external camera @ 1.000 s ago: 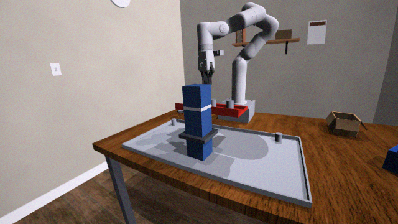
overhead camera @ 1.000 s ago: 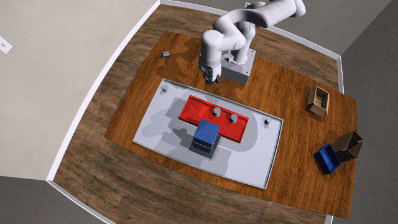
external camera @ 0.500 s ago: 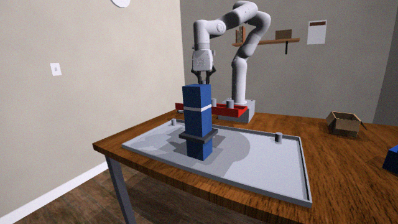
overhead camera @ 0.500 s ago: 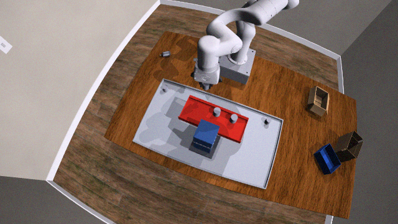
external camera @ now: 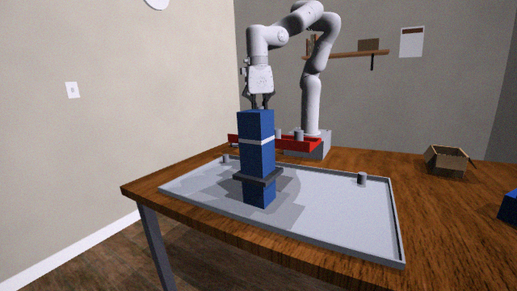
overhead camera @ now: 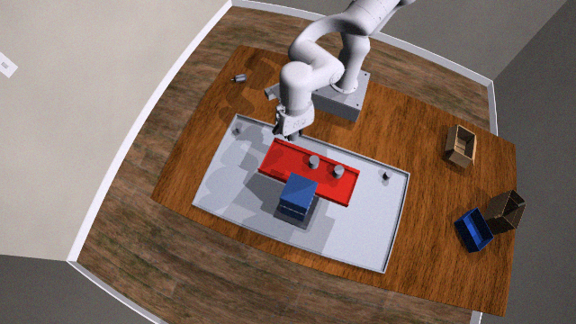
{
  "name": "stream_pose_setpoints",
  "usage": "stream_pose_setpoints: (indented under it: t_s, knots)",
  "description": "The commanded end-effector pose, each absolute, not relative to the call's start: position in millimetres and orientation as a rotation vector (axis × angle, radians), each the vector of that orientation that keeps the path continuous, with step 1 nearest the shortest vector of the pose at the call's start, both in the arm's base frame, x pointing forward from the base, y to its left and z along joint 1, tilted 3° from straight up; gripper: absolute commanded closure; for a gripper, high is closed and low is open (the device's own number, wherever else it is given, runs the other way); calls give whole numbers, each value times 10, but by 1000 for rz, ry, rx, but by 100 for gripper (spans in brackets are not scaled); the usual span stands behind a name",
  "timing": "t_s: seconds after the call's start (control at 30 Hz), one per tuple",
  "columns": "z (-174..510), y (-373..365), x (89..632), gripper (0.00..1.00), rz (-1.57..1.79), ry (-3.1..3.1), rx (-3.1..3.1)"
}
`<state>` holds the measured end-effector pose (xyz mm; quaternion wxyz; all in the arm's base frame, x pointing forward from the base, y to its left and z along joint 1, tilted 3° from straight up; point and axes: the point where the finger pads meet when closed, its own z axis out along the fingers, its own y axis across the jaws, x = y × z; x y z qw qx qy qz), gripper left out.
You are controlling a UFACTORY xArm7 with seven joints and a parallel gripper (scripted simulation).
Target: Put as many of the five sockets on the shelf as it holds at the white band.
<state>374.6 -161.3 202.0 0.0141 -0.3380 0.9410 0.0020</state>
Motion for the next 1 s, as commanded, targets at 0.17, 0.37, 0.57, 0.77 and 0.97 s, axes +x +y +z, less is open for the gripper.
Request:
stream_pose_setpoints:
  t_s: [0.17,0.37,0.57,0.77,0.97]
  knots:
    - [2003,-1649,3935,100,-7,2709,-1492]
    - [1981,-1662,4036,100,-18,2568,-1709]
    - [1978,-1664,4049,100,-20,2549,-1736]
    - [1978,-1664,4049,100,-20,2549,-1736]
    - [1967,-1664,4050,100,-20,2549,-1736]
